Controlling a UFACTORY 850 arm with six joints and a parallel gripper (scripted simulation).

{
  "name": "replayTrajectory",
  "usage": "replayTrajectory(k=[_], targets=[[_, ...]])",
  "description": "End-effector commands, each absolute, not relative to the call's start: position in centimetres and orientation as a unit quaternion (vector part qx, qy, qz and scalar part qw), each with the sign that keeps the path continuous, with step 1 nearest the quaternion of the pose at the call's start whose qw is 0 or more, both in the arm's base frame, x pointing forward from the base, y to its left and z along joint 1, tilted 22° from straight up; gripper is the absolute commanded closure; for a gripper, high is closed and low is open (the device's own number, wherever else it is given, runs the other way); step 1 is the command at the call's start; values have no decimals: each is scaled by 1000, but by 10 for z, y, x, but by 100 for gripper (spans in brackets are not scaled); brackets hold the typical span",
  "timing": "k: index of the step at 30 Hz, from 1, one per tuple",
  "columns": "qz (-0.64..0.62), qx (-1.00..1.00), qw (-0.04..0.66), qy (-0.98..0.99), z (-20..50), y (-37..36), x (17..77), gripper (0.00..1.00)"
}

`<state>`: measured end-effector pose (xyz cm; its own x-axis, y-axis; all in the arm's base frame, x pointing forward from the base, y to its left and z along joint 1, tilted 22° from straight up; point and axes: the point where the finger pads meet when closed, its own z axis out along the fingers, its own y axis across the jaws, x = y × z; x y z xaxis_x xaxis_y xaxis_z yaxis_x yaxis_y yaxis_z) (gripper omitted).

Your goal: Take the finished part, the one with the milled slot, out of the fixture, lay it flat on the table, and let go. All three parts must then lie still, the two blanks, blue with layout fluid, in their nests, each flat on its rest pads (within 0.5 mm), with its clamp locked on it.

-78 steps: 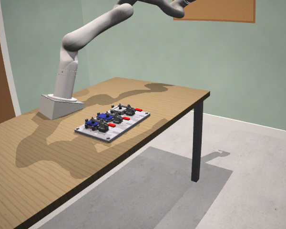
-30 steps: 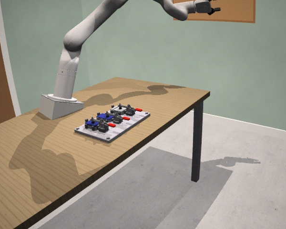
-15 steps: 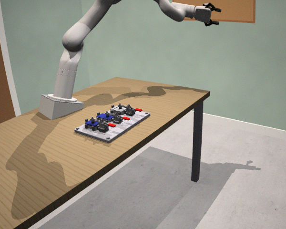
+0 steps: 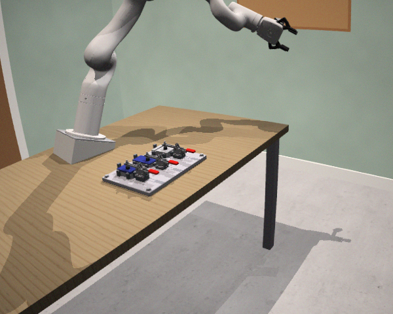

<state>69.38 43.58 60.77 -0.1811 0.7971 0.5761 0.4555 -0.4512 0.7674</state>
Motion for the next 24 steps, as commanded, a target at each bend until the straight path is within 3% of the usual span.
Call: replayTrajectory(k=[1, 24], targets=[[545, 632, 139, 534, 574, 409, 684, 0], [388, 668, 76, 630, 439, 305, 610, 0]])
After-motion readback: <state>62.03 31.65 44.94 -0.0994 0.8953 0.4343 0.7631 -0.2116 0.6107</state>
